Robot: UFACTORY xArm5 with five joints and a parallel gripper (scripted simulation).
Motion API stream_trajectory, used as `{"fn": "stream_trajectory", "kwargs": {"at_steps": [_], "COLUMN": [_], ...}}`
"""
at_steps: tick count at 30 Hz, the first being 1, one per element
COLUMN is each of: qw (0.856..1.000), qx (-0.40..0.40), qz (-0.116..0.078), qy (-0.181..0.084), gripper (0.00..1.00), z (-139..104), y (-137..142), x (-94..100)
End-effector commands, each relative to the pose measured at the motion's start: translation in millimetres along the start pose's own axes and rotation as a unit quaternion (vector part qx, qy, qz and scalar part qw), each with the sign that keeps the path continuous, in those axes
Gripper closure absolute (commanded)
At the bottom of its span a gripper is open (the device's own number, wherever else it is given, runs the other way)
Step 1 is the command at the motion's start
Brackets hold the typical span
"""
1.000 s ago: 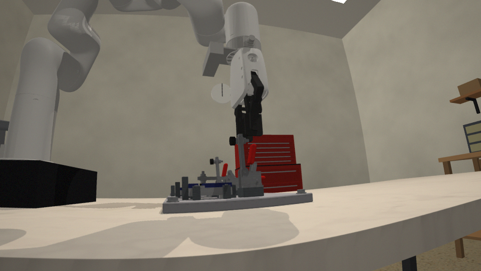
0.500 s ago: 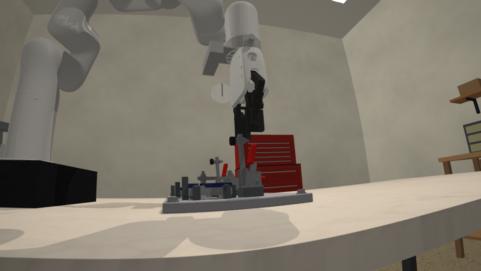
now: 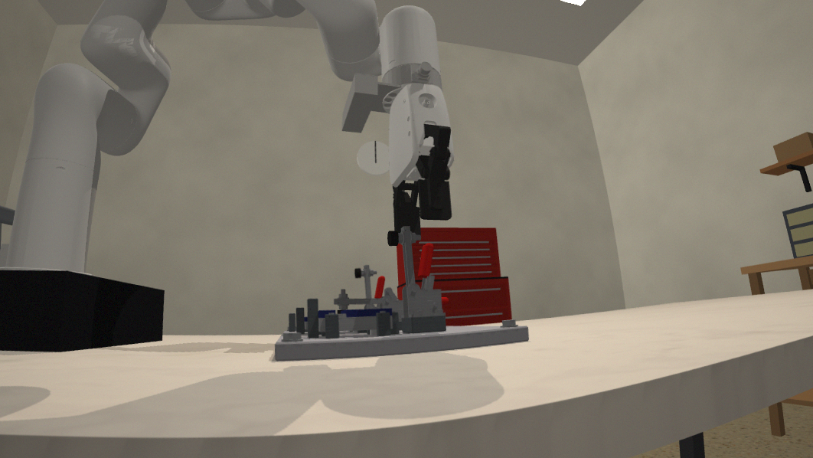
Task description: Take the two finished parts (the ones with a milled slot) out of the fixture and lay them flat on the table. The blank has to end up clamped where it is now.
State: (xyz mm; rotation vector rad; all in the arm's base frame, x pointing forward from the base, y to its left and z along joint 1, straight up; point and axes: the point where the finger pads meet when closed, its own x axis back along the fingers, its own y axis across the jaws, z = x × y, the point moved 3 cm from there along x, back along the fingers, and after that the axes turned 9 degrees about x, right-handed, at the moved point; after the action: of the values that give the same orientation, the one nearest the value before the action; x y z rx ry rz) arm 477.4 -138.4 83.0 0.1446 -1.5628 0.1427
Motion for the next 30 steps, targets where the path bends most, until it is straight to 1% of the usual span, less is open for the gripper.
{"fn": "stream_trajectory", "kwargs": {"at_steps": [1,20,30], "qw": [1.000,1.000,1.000], "qx": [0.000,0.000,0.000], "qz": [0.001,0.001,0.001], "qy": [-0.002,-0.002,-0.002], "gripper": [0.00,0.00,0.00], "z": [-1.1,2.0,22.4], "y": [-0.6,-0.1,3.3], "x": [-3.1,-5.1,-5.1]}}
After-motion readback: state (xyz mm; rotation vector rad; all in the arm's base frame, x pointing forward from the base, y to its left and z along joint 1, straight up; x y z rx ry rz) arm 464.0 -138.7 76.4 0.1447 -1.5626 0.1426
